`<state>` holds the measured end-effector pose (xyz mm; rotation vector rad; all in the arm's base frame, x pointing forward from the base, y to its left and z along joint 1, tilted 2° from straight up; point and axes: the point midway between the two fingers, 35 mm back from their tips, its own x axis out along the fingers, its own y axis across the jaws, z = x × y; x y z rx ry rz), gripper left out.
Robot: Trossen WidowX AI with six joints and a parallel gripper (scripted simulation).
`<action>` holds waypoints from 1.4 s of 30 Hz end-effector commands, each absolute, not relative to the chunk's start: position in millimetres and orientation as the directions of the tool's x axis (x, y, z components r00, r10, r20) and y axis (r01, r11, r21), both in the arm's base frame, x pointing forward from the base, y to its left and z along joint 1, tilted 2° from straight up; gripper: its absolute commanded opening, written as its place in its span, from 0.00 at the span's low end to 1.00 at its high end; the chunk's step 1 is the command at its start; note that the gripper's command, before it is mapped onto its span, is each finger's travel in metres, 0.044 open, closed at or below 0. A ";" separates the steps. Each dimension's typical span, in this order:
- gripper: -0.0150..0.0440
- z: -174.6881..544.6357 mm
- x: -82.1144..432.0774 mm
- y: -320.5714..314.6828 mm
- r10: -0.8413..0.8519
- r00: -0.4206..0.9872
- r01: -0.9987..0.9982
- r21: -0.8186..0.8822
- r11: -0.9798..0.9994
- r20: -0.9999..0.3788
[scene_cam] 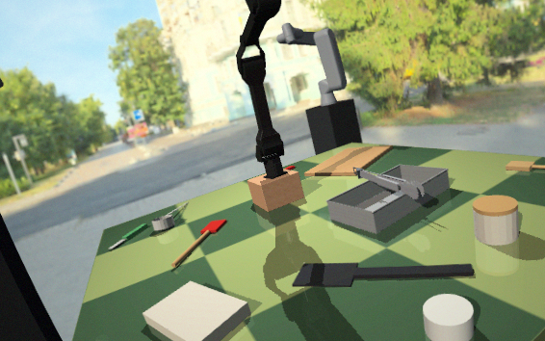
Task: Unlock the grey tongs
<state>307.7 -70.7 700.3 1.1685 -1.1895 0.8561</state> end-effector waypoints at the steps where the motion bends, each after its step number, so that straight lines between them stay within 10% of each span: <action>1: 0.98 699.1 310.3 -70.4 -0.081 0.213 -0.949 0.226 0.222 0.974; 20: 1.00 588.2 469.4 -45.3 -0.090 0.742 -0.337 0.484 0.807 0.665; 42: 1.00 378.3 567.2 21.5 0.034 0.999 -0.048 -0.400 0.915 -0.042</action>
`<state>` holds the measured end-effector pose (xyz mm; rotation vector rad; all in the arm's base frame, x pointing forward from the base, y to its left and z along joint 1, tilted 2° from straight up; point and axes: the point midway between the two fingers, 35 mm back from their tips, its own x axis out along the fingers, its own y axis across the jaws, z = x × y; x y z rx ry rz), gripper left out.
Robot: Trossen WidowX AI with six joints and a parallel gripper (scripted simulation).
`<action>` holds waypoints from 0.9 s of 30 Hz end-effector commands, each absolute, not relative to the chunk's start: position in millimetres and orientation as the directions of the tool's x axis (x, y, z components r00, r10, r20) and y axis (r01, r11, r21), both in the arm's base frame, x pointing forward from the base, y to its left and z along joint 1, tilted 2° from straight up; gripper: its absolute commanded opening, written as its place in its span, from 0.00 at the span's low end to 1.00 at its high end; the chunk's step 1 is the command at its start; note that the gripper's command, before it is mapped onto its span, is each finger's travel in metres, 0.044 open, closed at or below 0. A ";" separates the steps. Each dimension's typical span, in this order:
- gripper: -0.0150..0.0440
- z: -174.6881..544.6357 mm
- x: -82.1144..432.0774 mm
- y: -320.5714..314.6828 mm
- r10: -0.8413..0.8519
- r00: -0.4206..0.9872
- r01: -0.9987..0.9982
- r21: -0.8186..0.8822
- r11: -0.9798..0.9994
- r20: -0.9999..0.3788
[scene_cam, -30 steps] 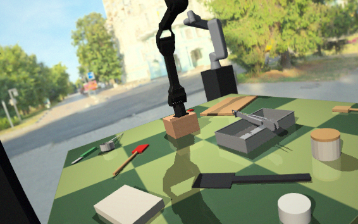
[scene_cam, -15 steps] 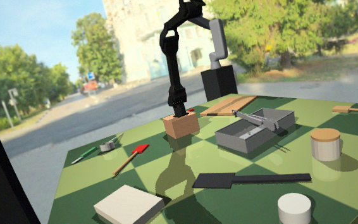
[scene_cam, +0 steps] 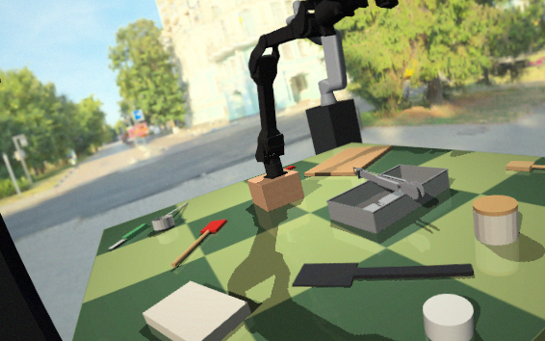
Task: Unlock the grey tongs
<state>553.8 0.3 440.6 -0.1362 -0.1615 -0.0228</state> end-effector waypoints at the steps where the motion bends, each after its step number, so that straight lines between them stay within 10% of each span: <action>1: 1.00 367.6 568.3 25.0 0.041 0.996 -0.072 -0.447 0.892 -0.078; 14: 1.00 235.1 554.6 67.9 0.105 0.849 -0.518 -0.776 0.360 -0.518; 27: 1.00 123.4 493.7 100.5 0.110 0.513 -0.760 -0.511 -0.402 -0.851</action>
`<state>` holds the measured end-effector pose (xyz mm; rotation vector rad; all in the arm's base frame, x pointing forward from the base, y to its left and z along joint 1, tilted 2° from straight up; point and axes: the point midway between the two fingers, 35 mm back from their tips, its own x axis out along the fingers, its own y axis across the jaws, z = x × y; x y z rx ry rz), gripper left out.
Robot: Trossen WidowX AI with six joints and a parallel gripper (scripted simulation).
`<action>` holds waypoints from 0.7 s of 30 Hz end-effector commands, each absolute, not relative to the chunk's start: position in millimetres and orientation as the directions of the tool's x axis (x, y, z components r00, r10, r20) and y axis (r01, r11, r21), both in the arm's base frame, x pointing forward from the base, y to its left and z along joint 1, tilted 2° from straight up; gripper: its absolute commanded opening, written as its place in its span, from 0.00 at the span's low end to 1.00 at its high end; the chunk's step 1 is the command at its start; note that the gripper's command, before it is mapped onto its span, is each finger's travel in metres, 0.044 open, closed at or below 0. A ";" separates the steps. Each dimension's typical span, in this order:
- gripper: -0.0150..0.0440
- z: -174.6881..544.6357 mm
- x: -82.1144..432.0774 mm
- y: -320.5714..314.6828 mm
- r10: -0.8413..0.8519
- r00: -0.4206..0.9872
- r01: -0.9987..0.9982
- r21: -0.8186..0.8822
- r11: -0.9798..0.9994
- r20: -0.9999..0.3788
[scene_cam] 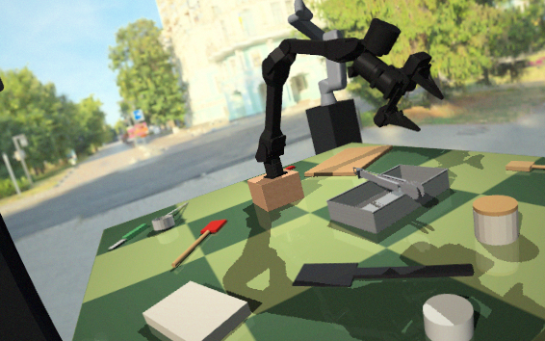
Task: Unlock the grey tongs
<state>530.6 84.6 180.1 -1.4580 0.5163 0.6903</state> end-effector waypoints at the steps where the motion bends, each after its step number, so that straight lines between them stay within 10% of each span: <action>1: 1.00 116.2 487.4 102.3 0.107 0.481 -0.753 -0.473 -0.457 -0.870; 14: 1.00 46.1 392.7 116.5 0.020 0.025 -0.287 -0.027 -0.958 -0.999; 21: 1.00 45.1 390.4 116.6 0.017 0.014 -0.270 -0.021 -0.963 -1.000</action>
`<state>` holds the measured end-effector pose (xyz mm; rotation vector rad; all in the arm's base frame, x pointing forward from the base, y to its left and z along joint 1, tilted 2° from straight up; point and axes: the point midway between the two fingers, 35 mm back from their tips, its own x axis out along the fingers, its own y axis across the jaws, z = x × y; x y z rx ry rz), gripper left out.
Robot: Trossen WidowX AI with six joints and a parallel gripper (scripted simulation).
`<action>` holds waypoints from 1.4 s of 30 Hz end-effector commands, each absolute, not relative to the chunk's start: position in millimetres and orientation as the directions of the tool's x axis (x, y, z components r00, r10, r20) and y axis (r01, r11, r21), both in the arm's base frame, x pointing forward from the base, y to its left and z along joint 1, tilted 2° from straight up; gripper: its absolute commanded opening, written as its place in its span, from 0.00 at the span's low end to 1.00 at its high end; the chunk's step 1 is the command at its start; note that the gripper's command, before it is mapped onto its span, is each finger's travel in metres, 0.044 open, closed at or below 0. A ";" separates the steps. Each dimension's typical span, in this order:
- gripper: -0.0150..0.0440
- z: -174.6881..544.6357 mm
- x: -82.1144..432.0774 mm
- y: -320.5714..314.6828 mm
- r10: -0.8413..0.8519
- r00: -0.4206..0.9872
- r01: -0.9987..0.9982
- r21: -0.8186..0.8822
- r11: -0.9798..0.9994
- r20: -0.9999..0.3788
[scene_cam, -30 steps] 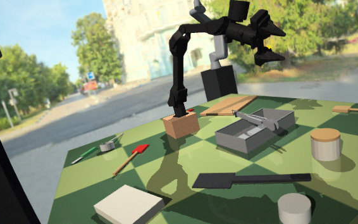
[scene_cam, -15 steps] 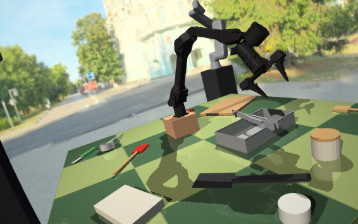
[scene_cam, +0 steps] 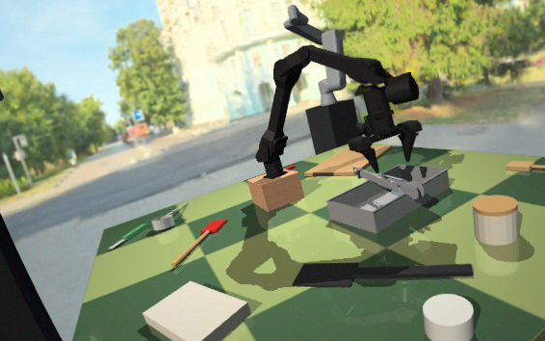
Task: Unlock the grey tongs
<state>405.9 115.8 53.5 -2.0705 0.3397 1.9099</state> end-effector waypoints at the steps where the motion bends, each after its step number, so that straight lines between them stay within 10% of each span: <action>1: 1.00 45.1 390.4 116.6 0.017 0.014 -0.270 -0.021 -0.963 -1.000; 42: 1.00 7.4 388.3 109.4 0.017 0.012 -0.272 -0.019 -0.962 -1.000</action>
